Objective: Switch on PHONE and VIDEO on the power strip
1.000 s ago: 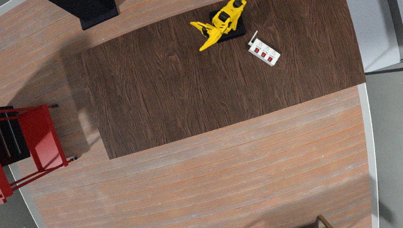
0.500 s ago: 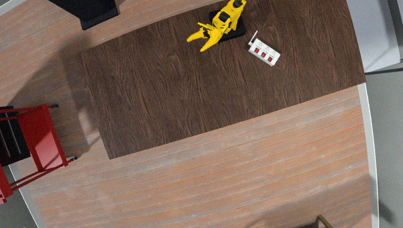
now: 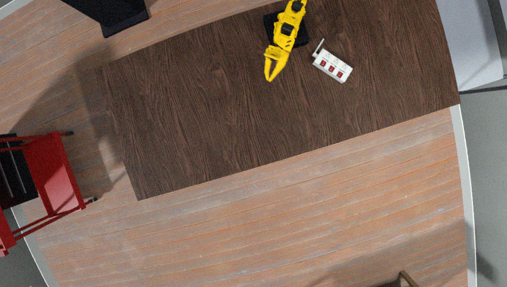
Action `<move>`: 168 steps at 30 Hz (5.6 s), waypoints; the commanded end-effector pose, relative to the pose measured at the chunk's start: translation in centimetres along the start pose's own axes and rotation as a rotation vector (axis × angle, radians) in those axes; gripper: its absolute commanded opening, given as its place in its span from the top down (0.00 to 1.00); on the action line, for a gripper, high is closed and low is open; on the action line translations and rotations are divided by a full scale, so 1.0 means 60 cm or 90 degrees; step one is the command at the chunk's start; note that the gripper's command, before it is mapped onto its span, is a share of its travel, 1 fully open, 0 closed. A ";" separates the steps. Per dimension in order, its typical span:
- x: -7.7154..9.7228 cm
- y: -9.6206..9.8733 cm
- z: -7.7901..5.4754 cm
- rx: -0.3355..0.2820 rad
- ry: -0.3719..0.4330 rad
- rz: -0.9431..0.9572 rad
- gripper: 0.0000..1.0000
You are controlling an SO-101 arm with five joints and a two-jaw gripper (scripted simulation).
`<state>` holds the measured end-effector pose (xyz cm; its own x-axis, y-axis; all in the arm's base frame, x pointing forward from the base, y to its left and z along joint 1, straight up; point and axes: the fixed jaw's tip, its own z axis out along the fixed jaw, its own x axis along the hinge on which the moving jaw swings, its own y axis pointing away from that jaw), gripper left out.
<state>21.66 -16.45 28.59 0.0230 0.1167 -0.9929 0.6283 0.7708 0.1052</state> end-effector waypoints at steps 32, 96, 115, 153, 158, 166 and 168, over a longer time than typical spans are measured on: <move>0.342 0.368 -0.327 -0.938 0.254 -0.950 1.00; 0.443 0.341 -0.418 -1.318 0.153 -1.403 1.00; 0.470 0.339 -0.398 -1.328 0.175 -1.417 1.00; 0.507 0.334 -0.373 -1.386 0.247 -1.466 1.00; 0.507 0.334 -0.373 -1.386 0.247 -1.466 1.00; 0.507 0.334 -0.373 -1.386 0.247 -1.466 1.00; 0.507 0.334 -0.373 -1.386 0.247 -1.466 1.00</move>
<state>17.52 16.85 2.06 0.6880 -0.7257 0.0022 -0.7231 -0.6853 0.0868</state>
